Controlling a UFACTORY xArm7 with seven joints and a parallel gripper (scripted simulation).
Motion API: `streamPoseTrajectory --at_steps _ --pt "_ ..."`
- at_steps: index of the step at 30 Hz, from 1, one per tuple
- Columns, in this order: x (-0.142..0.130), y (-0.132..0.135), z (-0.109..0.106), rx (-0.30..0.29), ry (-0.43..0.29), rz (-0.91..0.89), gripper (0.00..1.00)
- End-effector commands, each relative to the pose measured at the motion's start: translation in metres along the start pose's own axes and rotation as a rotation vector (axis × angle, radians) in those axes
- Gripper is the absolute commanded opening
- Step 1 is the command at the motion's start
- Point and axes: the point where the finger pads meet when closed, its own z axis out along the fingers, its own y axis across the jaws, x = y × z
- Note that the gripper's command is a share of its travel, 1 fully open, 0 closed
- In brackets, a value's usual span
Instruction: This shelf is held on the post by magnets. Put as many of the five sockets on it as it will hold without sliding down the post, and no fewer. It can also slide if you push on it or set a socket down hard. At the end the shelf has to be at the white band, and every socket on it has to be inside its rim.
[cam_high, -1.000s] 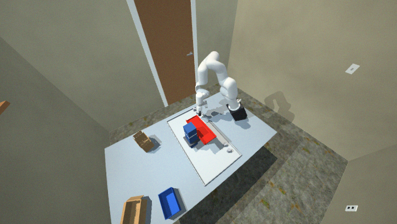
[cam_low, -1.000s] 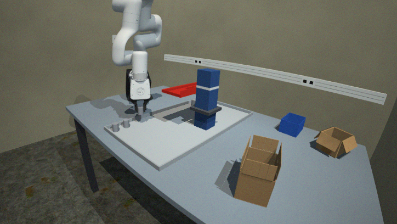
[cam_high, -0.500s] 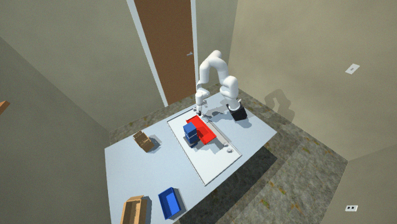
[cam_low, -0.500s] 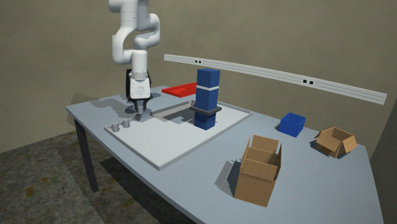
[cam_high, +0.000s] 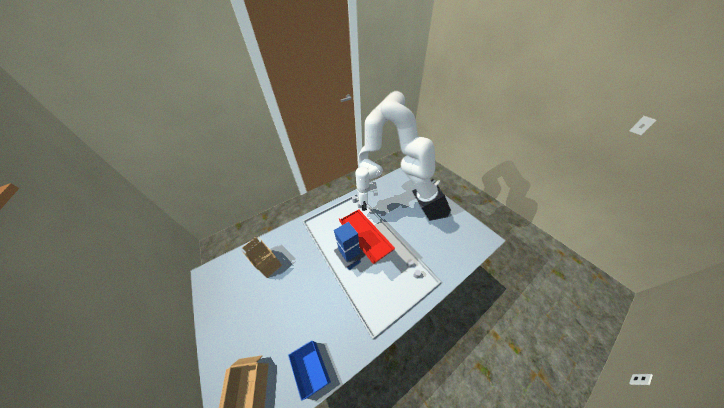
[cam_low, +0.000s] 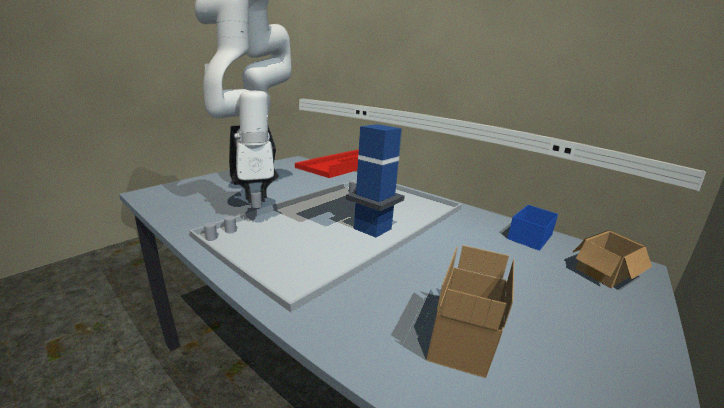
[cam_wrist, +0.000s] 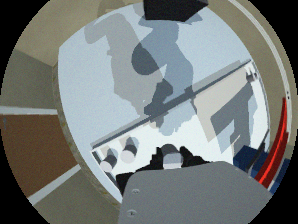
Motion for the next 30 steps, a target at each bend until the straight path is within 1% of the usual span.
streamPoseTrajectory --at_steps 1,11,13,20,28,30 --pt "0.000 -0.001 -0.002 0.000 -0.002 0.000 0.00" --pt "0.004 -0.003 -0.016 0.000 -0.002 0.000 0.00" --pt "0.004 -0.003 -0.016 0.000 -0.002 0.000 0.00" --pt "0.010 -0.006 -0.035 0.000 -0.002 0.000 0.00" --pt "0.019 -0.012 -0.064 0.000 -0.002 0.000 0.00" --pt "0.019 -0.012 -0.064 0.000 -0.002 0.000 0.00"
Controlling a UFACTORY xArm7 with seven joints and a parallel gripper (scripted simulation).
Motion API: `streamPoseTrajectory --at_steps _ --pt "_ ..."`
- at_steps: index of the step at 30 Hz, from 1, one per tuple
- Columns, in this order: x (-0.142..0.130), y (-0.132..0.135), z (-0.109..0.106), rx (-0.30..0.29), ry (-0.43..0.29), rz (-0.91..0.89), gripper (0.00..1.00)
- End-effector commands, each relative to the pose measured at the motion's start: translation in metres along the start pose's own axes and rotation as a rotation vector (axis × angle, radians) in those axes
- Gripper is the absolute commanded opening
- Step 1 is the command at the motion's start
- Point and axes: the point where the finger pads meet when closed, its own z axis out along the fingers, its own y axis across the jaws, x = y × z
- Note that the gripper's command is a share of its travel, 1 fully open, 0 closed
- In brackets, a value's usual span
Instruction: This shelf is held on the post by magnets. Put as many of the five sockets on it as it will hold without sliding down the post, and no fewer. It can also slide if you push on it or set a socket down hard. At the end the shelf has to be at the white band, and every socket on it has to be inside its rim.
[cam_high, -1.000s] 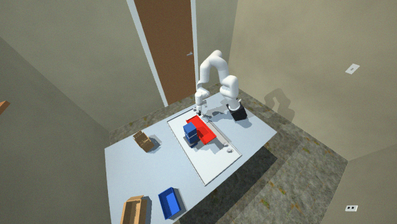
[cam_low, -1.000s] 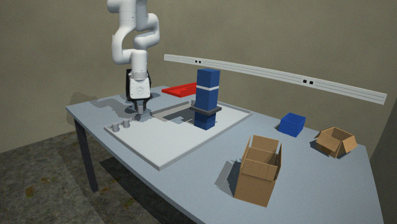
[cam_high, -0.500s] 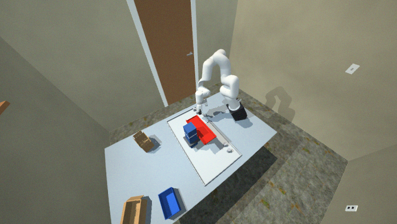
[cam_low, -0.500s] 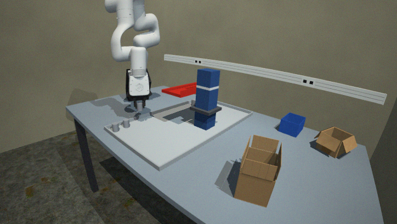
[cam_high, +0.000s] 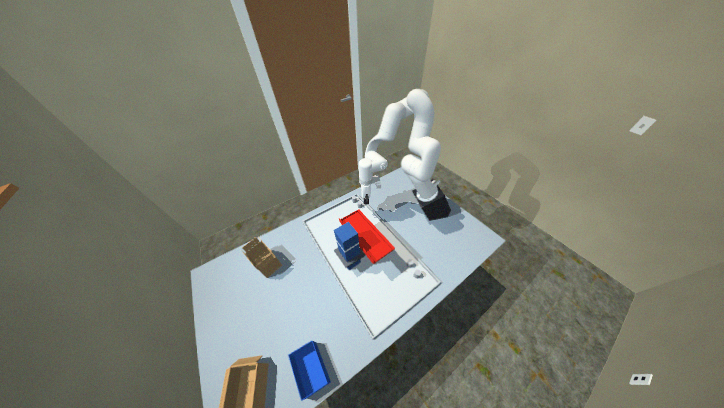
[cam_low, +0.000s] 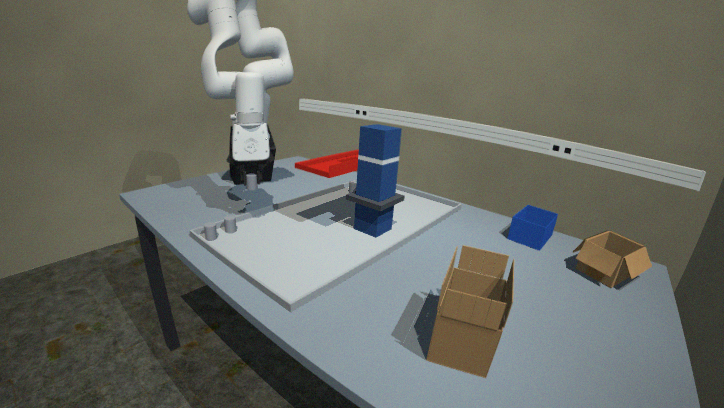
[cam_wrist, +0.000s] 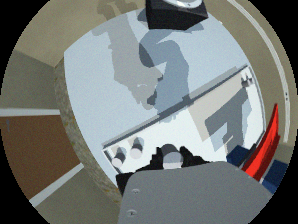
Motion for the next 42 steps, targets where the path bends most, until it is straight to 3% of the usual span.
streamPoseTrajectory --at_steps 1,15,17,27,42 --pt "0.005 -0.003 -0.020 -0.004 0.016 0.000 0.00" --pt "0.024 -0.015 -0.083 -0.004 0.016 0.000 0.00" --pt "0.024 -0.015 -0.083 -0.004 0.016 0.000 0.00" --pt "0.036 -0.022 -0.123 -0.004 0.016 0.000 0.00" --pt "0.042 -0.026 -0.144 -0.004 0.016 0.000 0.00"
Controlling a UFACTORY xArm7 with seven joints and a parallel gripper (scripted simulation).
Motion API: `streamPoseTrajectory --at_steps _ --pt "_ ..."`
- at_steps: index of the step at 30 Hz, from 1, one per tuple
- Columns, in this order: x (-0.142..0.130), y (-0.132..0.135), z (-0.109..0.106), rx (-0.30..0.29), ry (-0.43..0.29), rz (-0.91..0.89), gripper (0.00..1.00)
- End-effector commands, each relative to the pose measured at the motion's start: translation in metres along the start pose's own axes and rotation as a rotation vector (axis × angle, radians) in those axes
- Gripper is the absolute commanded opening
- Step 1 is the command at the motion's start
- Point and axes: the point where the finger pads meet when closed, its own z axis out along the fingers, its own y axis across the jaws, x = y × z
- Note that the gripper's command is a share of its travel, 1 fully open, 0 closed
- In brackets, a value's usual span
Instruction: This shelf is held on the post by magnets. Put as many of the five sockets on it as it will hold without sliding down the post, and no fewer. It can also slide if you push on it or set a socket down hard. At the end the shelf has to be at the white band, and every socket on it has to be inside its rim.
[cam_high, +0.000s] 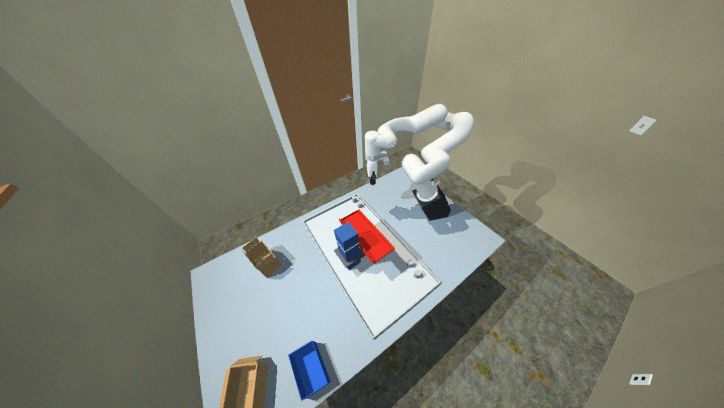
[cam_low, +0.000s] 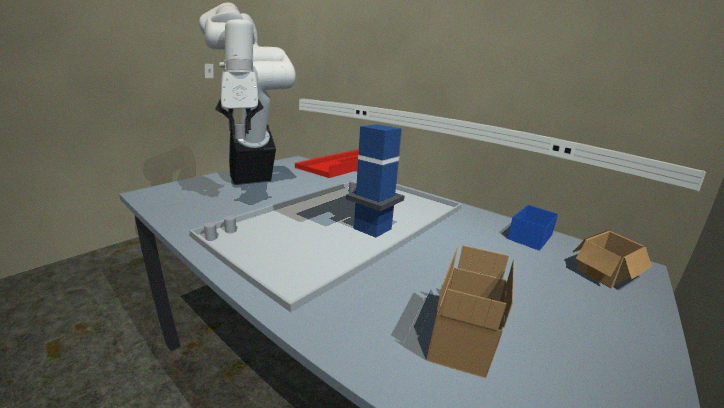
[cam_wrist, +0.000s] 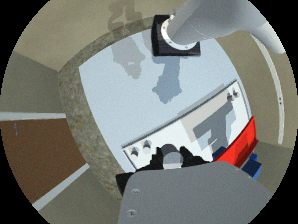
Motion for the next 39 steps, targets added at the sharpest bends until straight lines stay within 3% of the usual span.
streamPoseTrajectory --at_steps 1,17,24,26,29,31,34,39 --pt "0.001 -0.001 -0.006 0.001 -0.003 0.001 0.00" --pt "0.000 0.004 -0.006 0.001 -0.002 0.000 0.00" --pt "-0.003 0.083 -0.011 -0.002 0.006 -0.004 0.00" --pt "-0.003 0.083 -0.011 -0.002 0.006 -0.004 0.00" --pt "0.006 0.124 -0.011 -0.002 0.008 -0.005 0.00" --pt "0.006 0.124 -0.011 -0.002 0.008 -0.005 0.00" --pt "0.022 0.161 -0.010 -0.002 0.008 -0.005 0.00" --pt "0.040 0.190 -0.007 -0.001 0.006 -0.004 0.00"
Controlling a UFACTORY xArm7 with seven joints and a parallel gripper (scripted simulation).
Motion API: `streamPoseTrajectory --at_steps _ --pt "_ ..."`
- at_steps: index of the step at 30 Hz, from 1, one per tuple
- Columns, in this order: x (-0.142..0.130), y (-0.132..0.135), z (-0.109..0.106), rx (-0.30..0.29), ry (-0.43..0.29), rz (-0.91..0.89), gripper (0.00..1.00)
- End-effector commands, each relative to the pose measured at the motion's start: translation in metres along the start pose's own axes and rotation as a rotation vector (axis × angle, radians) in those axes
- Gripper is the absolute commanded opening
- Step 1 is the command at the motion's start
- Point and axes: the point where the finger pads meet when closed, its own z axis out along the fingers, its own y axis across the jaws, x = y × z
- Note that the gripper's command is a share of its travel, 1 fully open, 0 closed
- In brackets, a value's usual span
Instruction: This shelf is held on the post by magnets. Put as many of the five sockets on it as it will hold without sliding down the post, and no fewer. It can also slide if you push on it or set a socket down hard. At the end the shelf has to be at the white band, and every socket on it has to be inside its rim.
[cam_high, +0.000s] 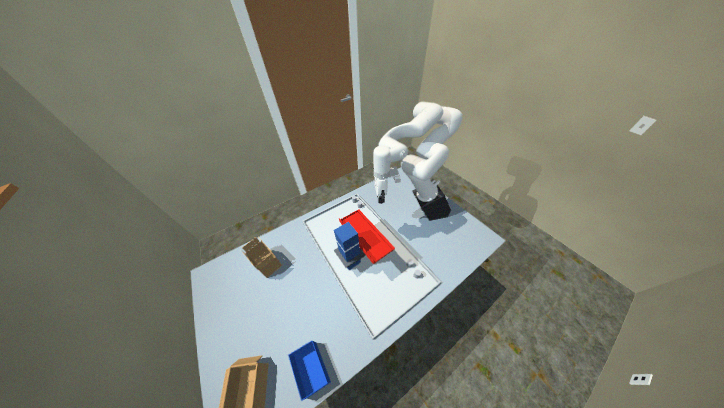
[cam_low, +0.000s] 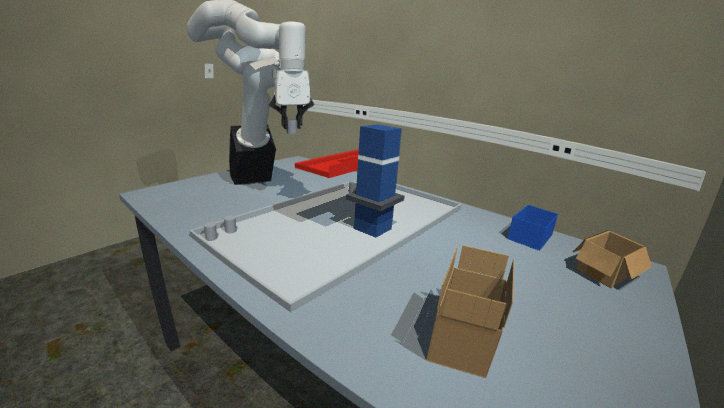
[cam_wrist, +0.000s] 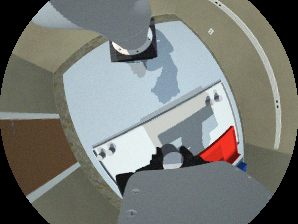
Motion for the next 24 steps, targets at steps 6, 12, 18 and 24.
streamPoseTrajectory --at_steps 6,12,18,24 --pt "0.036 0.060 0.003 0.023 -0.008 0.013 0.00" --pt "0.043 0.067 0.005 0.023 -0.010 0.015 0.00" --pt "0.043 0.067 0.005 0.023 -0.010 0.015 0.00" --pt "0.032 0.075 0.000 0.028 -0.014 0.010 0.00"
